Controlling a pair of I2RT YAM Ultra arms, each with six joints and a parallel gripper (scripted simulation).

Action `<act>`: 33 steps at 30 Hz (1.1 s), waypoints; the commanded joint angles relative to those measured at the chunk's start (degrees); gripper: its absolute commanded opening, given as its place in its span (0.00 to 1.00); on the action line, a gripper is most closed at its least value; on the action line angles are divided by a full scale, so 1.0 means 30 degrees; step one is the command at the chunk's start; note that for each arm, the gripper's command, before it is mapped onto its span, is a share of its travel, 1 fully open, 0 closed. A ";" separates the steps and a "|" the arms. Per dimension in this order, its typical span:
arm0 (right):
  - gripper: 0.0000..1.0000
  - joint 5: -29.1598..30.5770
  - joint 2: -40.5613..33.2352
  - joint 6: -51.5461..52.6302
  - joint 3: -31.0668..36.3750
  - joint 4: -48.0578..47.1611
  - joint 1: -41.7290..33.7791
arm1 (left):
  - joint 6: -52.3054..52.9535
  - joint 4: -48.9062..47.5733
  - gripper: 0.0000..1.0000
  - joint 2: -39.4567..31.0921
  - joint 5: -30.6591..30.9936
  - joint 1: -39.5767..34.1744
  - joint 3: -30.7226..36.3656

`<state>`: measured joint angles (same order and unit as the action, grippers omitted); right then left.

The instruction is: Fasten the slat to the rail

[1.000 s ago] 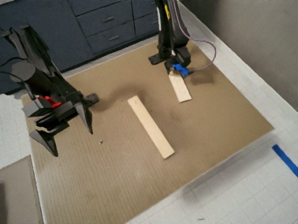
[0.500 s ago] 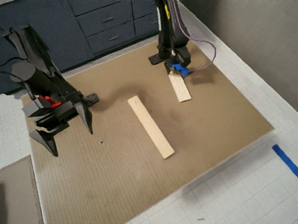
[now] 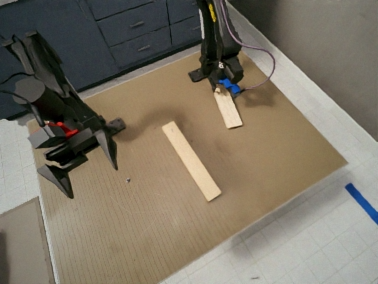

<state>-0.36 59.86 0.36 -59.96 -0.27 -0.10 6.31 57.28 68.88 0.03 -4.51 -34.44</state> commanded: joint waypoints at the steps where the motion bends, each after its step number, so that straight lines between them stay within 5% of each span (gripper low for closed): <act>1: 1.00 0.0118 0.0004 -0.0120 -0.0109 -0.0001 0.0034 | 0.0025 0.0629 0.72 -0.0706 -0.0006 0.0002 -0.0737; 33: 1.00 0.0118 0.0004 -0.0120 -0.0109 -0.0001 0.0034 | 0.0060 0.3978 0.72 -0.1568 -0.0014 0.0002 -0.3127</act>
<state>-0.36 59.86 0.36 -59.96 -0.27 -0.10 6.31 67.94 65.87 0.03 -4.51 -42.02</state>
